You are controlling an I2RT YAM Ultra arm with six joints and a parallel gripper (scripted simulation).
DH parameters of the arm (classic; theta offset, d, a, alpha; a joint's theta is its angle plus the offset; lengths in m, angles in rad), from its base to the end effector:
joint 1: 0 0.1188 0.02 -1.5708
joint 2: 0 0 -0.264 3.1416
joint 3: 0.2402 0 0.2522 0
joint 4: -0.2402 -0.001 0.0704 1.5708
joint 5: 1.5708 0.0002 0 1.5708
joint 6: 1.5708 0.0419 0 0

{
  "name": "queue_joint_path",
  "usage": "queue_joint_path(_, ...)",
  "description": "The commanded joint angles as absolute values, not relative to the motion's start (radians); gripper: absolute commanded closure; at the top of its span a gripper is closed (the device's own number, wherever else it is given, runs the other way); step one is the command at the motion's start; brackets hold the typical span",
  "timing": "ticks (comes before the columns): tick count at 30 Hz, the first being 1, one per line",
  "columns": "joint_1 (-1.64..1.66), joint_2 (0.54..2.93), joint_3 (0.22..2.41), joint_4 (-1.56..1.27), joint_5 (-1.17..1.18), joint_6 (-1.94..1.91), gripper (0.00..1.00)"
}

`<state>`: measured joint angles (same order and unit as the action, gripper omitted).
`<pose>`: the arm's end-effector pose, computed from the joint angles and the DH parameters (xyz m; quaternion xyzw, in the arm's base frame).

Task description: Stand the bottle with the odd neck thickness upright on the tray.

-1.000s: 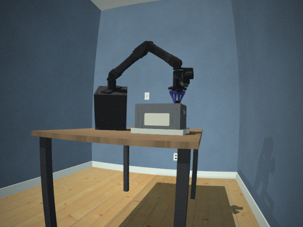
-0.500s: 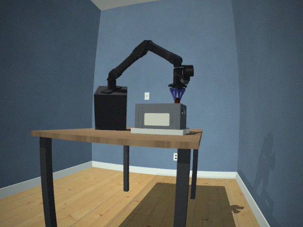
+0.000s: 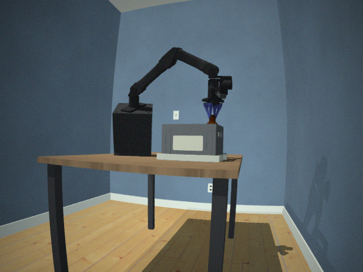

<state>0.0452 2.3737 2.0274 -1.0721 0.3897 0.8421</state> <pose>0.4773 0.0067 0.1675 0.3931 0.8959 -0.1423 0.1503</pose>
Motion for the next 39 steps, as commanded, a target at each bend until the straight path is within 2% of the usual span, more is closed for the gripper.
queue_joint_path(1,0.079,2.324,2.07,-1.101,0.401,0.852,1.0)
queue_joint_path(39,0.083,2.322,2.083,-1.118,0.402,0.856,1.0)
